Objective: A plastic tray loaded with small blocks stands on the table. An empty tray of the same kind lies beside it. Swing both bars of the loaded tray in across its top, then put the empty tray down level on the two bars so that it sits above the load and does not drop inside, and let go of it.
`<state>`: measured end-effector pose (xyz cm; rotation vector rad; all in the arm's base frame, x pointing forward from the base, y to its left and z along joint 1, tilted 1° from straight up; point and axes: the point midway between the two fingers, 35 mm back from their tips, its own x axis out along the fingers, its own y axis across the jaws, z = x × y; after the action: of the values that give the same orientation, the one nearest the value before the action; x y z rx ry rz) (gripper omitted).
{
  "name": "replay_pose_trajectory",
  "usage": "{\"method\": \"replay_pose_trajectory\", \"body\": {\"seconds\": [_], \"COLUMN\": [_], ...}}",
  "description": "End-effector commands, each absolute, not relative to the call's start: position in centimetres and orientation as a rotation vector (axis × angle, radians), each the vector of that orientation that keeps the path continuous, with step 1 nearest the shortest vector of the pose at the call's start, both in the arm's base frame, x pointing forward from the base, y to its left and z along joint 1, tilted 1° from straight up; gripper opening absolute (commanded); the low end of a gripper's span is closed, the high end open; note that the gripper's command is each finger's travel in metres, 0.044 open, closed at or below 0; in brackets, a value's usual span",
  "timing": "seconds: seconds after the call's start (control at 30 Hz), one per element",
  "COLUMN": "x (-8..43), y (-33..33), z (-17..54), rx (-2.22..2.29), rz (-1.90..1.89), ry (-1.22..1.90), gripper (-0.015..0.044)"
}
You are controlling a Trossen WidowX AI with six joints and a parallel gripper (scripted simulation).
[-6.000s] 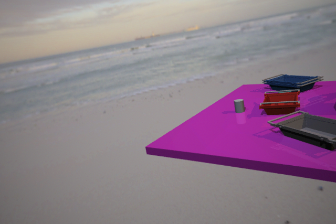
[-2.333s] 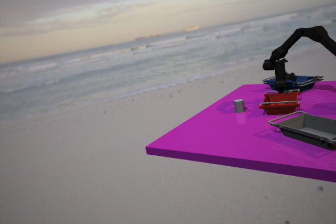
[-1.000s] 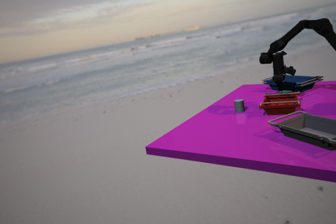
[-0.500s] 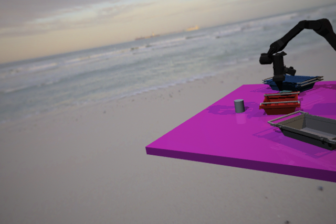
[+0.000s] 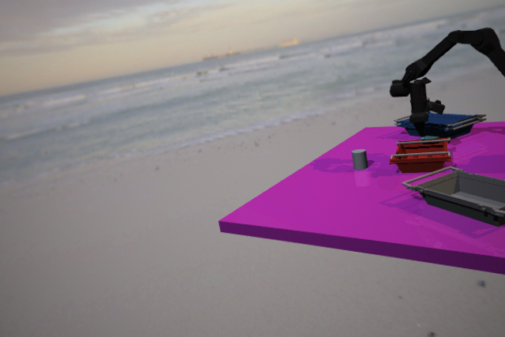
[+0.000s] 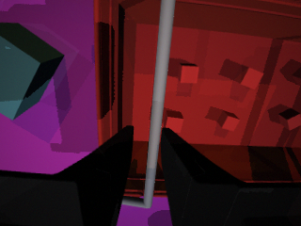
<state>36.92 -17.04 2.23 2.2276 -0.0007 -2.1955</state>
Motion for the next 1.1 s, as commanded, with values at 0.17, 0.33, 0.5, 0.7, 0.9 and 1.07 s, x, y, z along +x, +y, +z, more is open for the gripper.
{"method": "replay_pose_trajectory", "body": {"seconds": [0.17, 0.33, 0.5, 0.7, 0.9, 1.07], "x": [36.92, 36.92, 36.92, 36.92, 36.92, 36.92], "y": [-17.04, -17.04, -17.04, -17.04, -17.04, -17.04], "z": [2.23, 2.23, 2.23, 2.23, 2.23, 2.23], "rx": [2.228, 2.228, 2.228, 2.228, 2.228, 2.228], "rz": [-2.195, -2.195, -2.195, -2.195, -2.195, -2.195], "ry": [-0.001, -0.001, -0.001, -0.001, -0.001, -0.001], "gripper": [0.0082, 0.0082, 0.0082, 0.0056, 0.0, 0.0]}}
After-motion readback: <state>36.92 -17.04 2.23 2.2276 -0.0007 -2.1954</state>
